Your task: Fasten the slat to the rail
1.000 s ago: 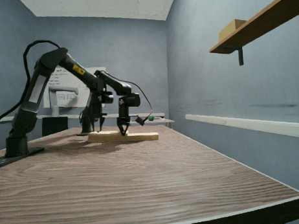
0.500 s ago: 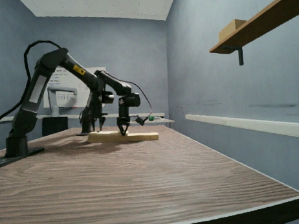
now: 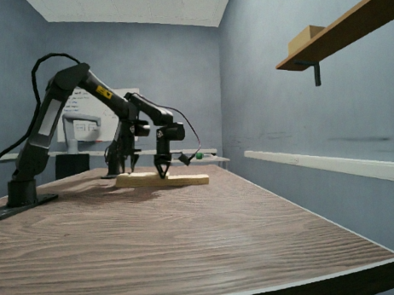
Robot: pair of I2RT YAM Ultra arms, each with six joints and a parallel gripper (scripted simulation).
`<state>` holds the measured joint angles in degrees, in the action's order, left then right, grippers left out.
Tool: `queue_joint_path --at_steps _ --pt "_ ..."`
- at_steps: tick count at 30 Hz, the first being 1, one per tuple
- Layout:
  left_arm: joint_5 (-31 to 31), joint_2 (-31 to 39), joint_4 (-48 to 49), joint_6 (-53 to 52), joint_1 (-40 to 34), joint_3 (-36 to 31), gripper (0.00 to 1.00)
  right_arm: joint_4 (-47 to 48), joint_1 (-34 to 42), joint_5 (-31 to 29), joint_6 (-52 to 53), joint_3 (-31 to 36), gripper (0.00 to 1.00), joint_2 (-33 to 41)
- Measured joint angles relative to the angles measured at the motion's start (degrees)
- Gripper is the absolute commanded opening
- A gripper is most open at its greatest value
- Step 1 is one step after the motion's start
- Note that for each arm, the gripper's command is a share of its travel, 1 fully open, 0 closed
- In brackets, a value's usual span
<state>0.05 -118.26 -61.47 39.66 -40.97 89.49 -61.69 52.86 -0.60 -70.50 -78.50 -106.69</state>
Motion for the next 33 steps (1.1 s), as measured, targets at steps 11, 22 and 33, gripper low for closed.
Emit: queue_joint_path --at_steps 11,22,33 --pt "0.0 0.0 0.0 0.0 0.0 0.0 0.72 0.0 0.0 0.0 0.0 0.0 0.30 -0.3" --pt "0.0 0.0 0.0 0.0 0.0 0.0 0.72 0.2 0.0 -0.1 0.0 0.0 0.14 -0.3" --pt "0.0 0.0 0.0 0.0 0.0 0.0 0.72 0.4 0.0 -0.2 0.0 0.0 0.12 -0.4"
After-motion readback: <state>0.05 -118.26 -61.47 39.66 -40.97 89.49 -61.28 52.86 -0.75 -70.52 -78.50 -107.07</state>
